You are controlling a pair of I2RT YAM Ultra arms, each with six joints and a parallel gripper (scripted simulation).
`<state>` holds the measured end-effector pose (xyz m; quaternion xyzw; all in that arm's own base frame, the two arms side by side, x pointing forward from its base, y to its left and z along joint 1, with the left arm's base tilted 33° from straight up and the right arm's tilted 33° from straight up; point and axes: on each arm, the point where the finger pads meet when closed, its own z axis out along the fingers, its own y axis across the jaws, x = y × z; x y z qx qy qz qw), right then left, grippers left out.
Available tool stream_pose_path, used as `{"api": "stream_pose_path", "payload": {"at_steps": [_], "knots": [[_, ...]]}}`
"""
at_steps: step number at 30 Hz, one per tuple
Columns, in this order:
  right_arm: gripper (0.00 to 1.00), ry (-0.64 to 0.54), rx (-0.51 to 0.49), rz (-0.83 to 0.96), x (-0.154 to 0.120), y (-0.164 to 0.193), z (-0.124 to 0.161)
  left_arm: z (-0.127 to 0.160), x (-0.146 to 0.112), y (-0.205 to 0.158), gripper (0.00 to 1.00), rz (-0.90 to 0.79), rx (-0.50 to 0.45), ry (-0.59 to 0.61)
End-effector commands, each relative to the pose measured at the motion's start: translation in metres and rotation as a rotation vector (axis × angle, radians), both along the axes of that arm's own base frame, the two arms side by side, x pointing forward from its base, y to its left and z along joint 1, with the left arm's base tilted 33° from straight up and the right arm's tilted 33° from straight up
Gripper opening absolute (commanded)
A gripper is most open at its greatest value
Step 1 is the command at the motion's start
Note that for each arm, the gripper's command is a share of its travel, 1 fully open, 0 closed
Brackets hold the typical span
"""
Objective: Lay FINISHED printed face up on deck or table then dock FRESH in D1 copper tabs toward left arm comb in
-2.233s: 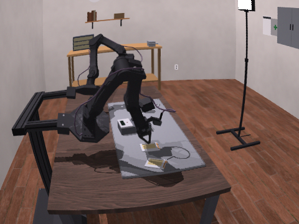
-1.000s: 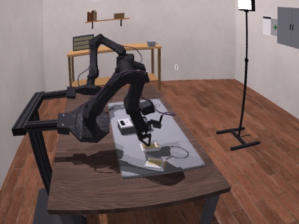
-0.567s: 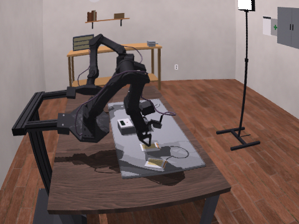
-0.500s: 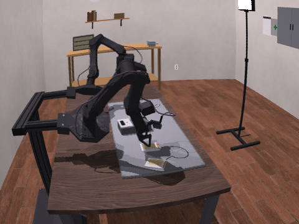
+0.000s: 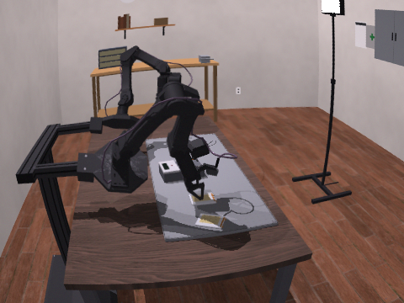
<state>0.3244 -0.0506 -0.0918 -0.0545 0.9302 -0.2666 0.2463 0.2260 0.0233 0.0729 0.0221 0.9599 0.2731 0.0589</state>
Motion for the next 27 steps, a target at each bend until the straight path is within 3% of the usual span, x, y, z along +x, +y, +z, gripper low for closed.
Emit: {"api": "stream_pose_path", "payload": {"at_steps": [1, 27], "knots": [[0.98, 0.022, 0.002, 0.015, -0.0088, -0.0005, -0.0098, 0.0092, 0.0048, -0.0039, 1.00, 0.006, -0.023, -0.034], [0.98, 0.019, 0.003, 0.016, -0.0062, -0.0046, -0.0167, 0.0092, 0.0048, -0.0039, 1.00, 0.006, -0.023, -0.034]]}}
